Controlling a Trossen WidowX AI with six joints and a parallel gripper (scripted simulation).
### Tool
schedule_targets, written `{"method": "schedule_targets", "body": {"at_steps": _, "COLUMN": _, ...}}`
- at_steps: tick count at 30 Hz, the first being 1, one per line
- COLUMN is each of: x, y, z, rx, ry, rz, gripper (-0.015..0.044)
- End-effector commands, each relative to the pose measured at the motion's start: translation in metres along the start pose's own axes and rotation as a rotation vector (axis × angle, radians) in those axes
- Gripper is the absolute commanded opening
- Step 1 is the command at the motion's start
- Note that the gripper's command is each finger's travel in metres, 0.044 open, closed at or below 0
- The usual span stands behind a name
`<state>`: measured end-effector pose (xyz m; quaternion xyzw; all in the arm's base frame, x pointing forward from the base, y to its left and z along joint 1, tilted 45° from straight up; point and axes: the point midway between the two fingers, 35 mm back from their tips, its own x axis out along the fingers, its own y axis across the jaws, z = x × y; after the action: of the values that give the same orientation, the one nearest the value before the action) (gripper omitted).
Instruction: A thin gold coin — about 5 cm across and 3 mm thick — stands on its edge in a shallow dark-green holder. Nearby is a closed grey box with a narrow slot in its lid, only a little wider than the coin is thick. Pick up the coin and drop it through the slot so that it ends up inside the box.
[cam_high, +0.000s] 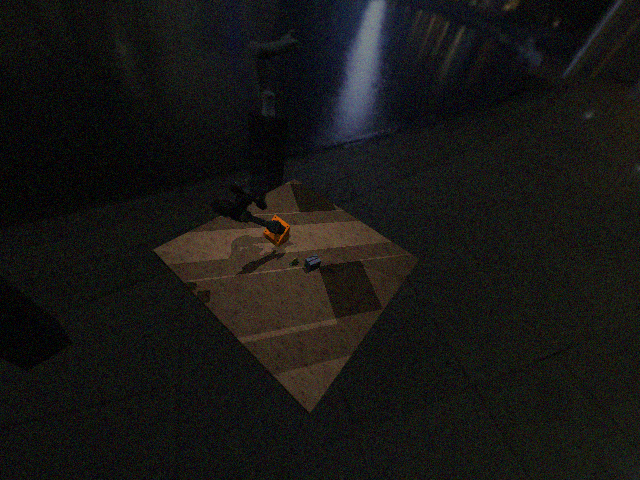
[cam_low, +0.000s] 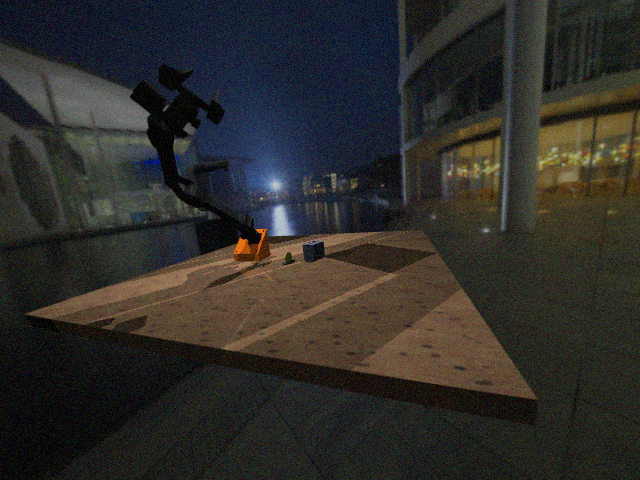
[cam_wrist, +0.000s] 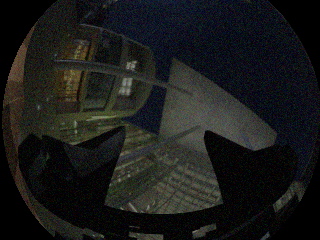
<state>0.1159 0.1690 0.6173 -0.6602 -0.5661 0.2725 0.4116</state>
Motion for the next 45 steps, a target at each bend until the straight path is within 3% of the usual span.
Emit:
{"method": "schedule_targets", "body": {"at_steps": 1, "x": 0.001, "y": 0.002, "z": -0.001, "rx": 0.010, "ry": 0.004, "rz": 0.005, "gripper": 0.0374}}
{"method": "schedule_targets", "body": {"at_steps": 9, "x": 0.020, "y": 0.117, "z": -0.049, "rx": 0.438, "ry": 0.213, "rz": 0.251, "gripper": 0.0164}}
{"method": "schedule_targets", "body": {"at_steps": 19, "x": 0.006, "y": 0.284, "z": -0.054, "rx": 0.915, "ry": 0.533, "rz": 0.651, "gripper": 0.0161}}
{"method": "schedule_targets", "body": {"at_steps": 30, "x": -0.060, "y": 0.441, "z": 0.016, "rx": 1.205, "ry": 0.922, "rz": 1.232, "gripper": 0.0161}}
{"method": "schedule_targets", "body": {"at_steps": 38, "x": -0.142, "y": 0.503, "z": 0.094, "rx": 1.119, "ry": 1.221, "rz": 1.755, "gripper": 0.0161}}
{"method": "schedule_targets", "body": {"at_steps": 45, "x": -0.218, "y": 0.508, "z": 0.143, "rx": 0.751, "ry": 1.405, "rz": 2.169, "gripper": 0.0161}}
